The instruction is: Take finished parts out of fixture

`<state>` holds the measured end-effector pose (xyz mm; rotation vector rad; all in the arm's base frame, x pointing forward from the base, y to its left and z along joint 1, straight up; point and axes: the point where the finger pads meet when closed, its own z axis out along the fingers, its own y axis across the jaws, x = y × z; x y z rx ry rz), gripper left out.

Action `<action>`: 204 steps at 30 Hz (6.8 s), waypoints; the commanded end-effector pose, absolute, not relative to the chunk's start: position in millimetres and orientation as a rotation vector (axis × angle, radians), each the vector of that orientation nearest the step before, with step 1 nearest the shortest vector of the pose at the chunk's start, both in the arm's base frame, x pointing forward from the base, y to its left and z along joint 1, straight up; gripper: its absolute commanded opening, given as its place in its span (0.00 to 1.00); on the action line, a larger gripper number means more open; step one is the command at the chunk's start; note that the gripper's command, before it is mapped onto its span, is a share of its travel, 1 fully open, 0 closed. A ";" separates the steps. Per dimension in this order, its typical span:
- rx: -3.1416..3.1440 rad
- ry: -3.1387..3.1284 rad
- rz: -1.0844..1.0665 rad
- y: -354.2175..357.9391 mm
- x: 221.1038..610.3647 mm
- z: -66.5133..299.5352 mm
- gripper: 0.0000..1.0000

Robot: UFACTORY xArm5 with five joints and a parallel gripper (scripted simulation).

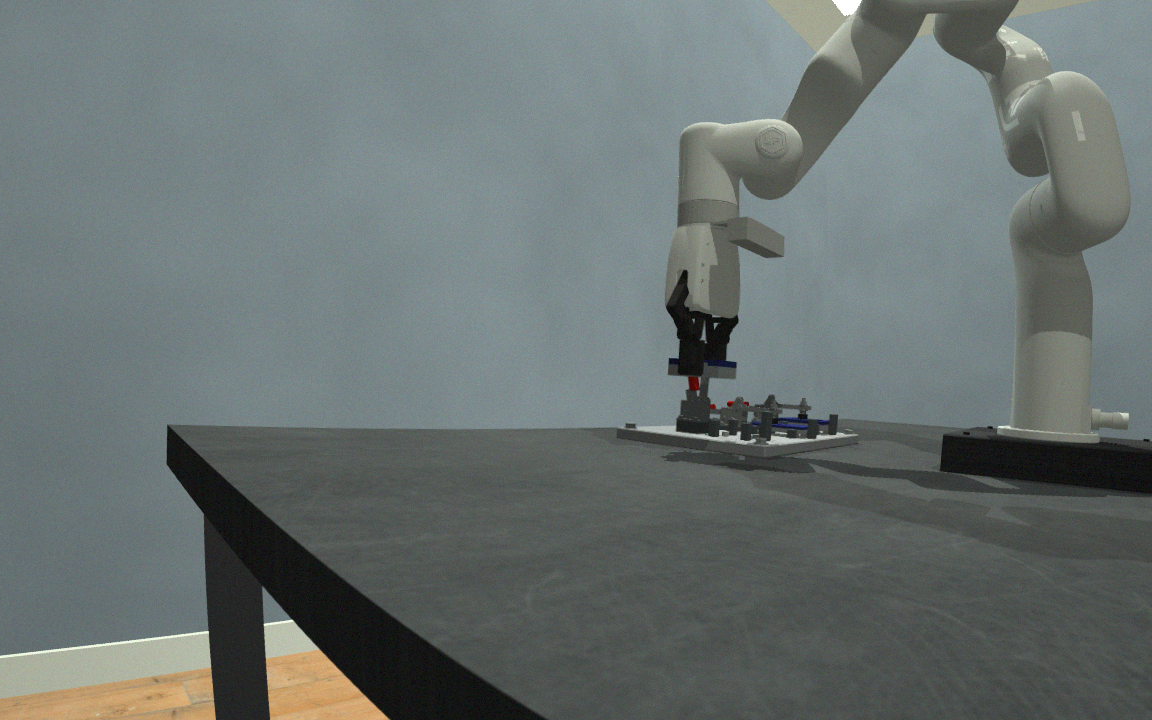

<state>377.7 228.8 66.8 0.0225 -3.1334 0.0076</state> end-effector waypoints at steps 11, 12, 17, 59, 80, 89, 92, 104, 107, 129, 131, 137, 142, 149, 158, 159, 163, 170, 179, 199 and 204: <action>0.022 -3.137 0.005 231.1 378.8 68.1 0.00; 0.022 -3.137 0.005 231.1 378.8 68.1 0.00; 0.022 -3.137 0.005 231.1 378.8 68.0 0.00; 0.022 -3.137 0.005 231.3 378.3 16.4 0.00; 0.022 -3.137 0.005 231.4 378.1 -13.7 0.00; 0.022 -3.137 0.005 231.4 378.1 -14.8 0.00; 0.022 -3.136 0.005 231.4 378.1 -14.8 0.00; 0.022 -3.136 0.005 231.3 378.0 -14.9 0.00; 0.022 -3.136 0.005 231.3 378.0 -14.9 0.00; 0.022 -3.136 0.005 231.4 378.1 -18.2 0.00; 0.022 -3.136 0.005 231.4 378.1 -18.9 0.00; 0.022 -3.136 0.005 231.4 378.1 -20.7 0.00; 0.022 -3.136 0.005 231.4 378.1 -21.6 0.00; 0.022 -3.136 0.005 231.4 378.1 -22.2 0.00; 0.022 -3.136 0.005 231.4 378.1 -22.2 0.00; 0.022 -3.136 0.005 231.4 378.1 -22.2 0.00; 0.022 -3.136 0.005 231.4 378.1 -22.2 0.00; 0.022 -3.136 0.005 231.3 378.0 -22.2 0.69; 0.022 -3.136 0.005 231.3 378.0 -22.2 0.69; 0.022 -3.136 0.005 231.4 378.1 -22.1 0.69; 0.022 -3.136 0.005 231.4 378.1 -19.3 0.69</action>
